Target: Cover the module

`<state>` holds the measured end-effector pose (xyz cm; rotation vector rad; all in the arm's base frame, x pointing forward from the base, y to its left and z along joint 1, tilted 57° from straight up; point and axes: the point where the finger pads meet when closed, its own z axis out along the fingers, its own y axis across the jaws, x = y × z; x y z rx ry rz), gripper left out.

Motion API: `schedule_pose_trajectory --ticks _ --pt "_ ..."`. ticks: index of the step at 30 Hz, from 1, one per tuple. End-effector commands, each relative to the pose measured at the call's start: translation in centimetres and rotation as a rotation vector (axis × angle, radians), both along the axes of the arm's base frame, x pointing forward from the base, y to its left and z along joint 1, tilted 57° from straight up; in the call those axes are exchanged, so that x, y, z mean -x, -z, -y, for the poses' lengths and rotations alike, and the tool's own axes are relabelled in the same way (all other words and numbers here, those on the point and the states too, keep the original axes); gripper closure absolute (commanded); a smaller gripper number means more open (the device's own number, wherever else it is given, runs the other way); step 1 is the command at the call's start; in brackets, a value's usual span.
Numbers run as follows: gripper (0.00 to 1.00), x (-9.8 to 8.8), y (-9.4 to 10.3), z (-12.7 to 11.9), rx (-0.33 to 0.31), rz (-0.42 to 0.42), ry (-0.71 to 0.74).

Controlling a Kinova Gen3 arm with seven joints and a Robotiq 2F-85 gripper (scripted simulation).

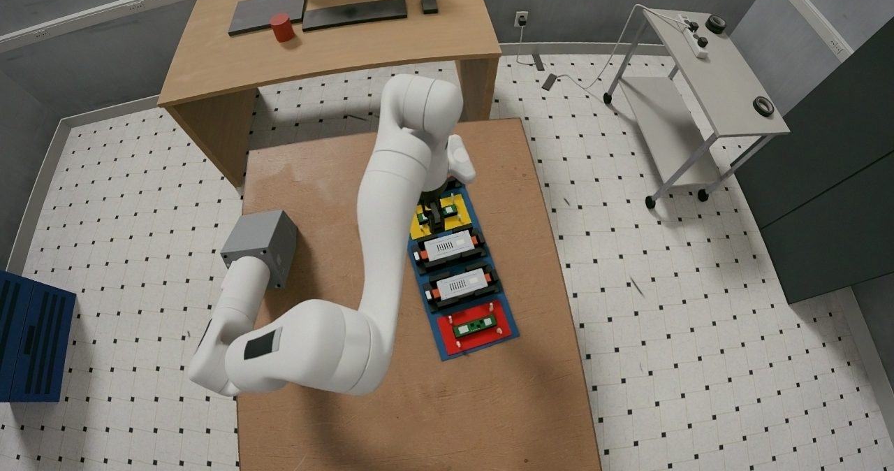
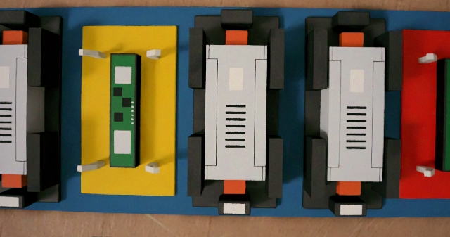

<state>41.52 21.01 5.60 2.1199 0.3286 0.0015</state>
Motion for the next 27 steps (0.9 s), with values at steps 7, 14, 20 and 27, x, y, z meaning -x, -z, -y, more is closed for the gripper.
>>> schedule_pose_trajectory --ticks 7,14,20,27 --pt "0.00 -0.3 1.0 0.3 -0.001 0.001 -0.001" --pt "0.00 -1.2 4.9 1.8 -0.001 0.000 -0.001" --pt "0.00 -1.3 5.4 2.0 -0.001 0.000 -0.001" --pt "0.00 -1.9 8.1 3.1 -0.001 0.000 -0.001"
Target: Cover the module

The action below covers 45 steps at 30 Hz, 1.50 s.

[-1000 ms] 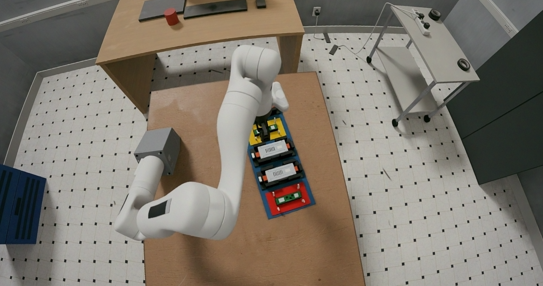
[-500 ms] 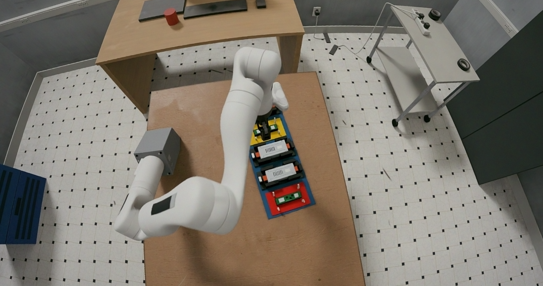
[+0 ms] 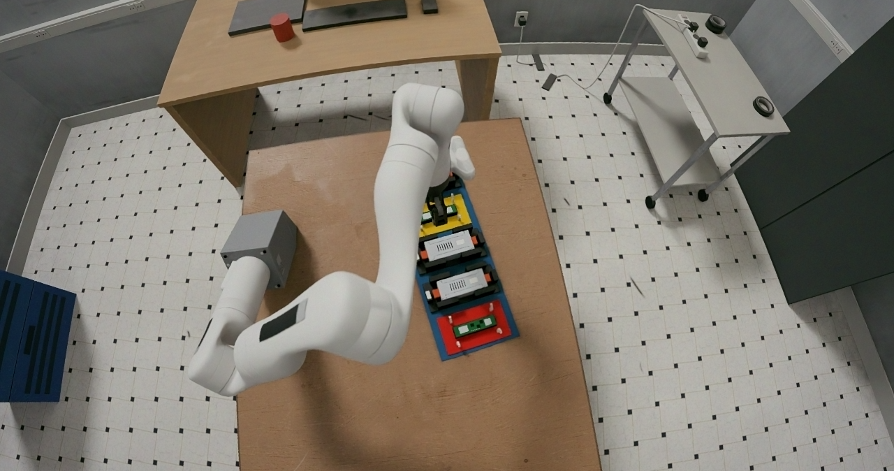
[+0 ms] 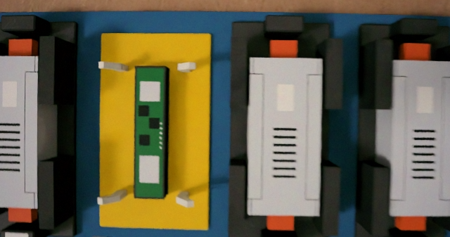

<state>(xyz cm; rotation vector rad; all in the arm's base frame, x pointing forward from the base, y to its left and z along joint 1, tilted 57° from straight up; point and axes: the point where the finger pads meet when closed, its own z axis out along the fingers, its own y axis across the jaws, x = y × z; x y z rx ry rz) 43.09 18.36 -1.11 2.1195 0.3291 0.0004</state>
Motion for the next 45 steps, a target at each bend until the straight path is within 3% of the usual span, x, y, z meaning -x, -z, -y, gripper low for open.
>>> schedule_pose_trajectory --ticks 1,5,12,22,29,39,45 --pt "0.00 -0.5 1.9 0.7 -0.001 0.001 -0.001" --pt "0.00 -1.0 4.1 1.5 -0.001 0.001 -0.001" --pt "0.00 -1.0 4.1 1.5 -0.001 0.001 -0.001" --pt "0.00 -2.3 9.5 3.6 -0.001 0.001 -0.001" --pt "0.00 -2.3 9.5 3.6 -0.001 0.001 -0.001" --pt "0.00 -3.2 13.5 5.2 -0.002 0.001 -0.001" --pt "0.00 -3.2 13.5 5.2 -0.002 0.001 -0.001"
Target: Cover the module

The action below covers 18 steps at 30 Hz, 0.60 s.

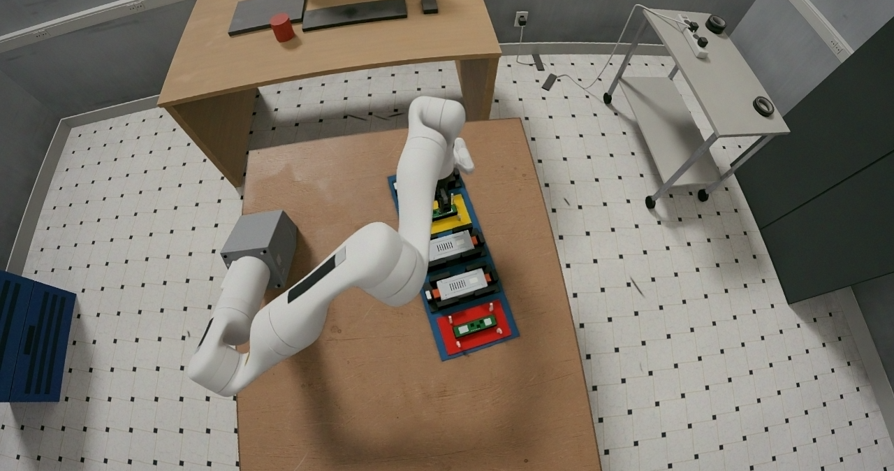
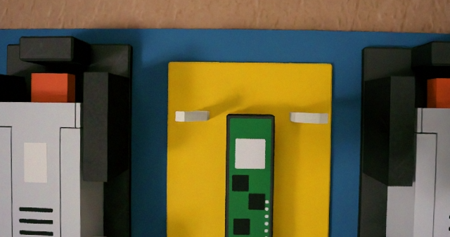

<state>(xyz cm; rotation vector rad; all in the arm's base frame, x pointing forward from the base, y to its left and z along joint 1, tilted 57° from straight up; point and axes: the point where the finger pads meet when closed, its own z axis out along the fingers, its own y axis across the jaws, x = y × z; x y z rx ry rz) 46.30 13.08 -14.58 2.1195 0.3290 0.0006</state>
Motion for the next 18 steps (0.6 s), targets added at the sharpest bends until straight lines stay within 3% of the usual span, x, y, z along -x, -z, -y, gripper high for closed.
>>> schedule_pose_trajectory --ticks 1,18 --pt "0.00 -0.04 -0.01 -0.12 -0.001 0.001 -0.001" --pt "0.00 0.12 -0.66 -0.37 -0.001 0.001 -0.001"
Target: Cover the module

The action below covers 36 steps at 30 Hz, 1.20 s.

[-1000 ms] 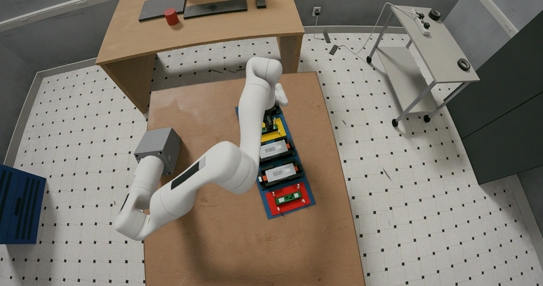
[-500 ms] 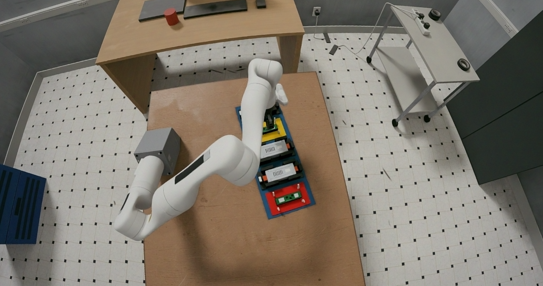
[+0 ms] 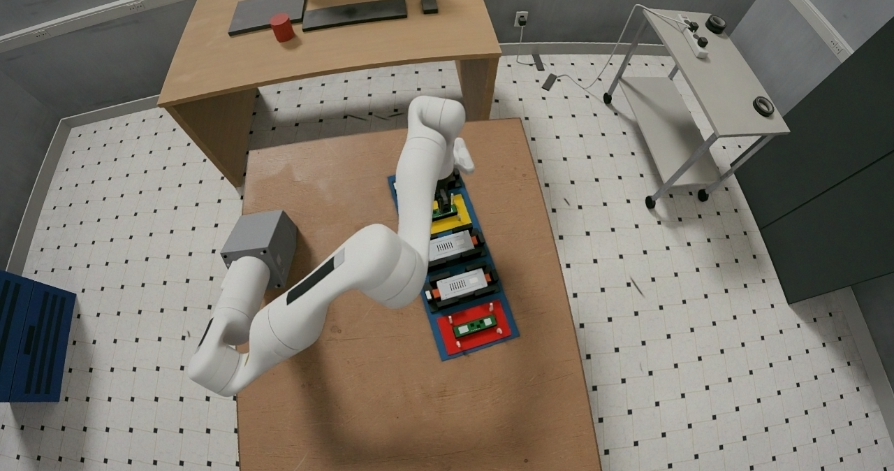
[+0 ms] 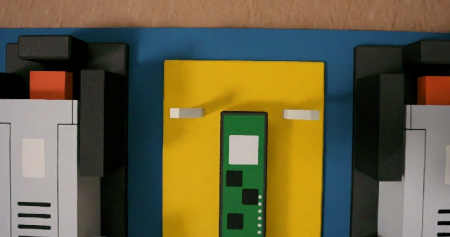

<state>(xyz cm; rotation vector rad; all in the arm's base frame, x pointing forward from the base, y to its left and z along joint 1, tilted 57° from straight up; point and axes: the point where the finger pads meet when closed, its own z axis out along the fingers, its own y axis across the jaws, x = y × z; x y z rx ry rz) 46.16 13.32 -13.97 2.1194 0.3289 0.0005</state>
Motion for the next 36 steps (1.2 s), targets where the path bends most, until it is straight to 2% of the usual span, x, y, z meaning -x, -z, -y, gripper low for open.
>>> schedule_pose_trajectory --ticks 1,17,36 --pt "0.00 0.0 -0.1 -0.1 -0.002 0.001 -0.001" --pt "0.00 0.1 -0.4 -0.3 -0.002 0.001 -0.001" --pt "0.00 -0.1 0.2 1.0 -0.002 0.001 -0.001"
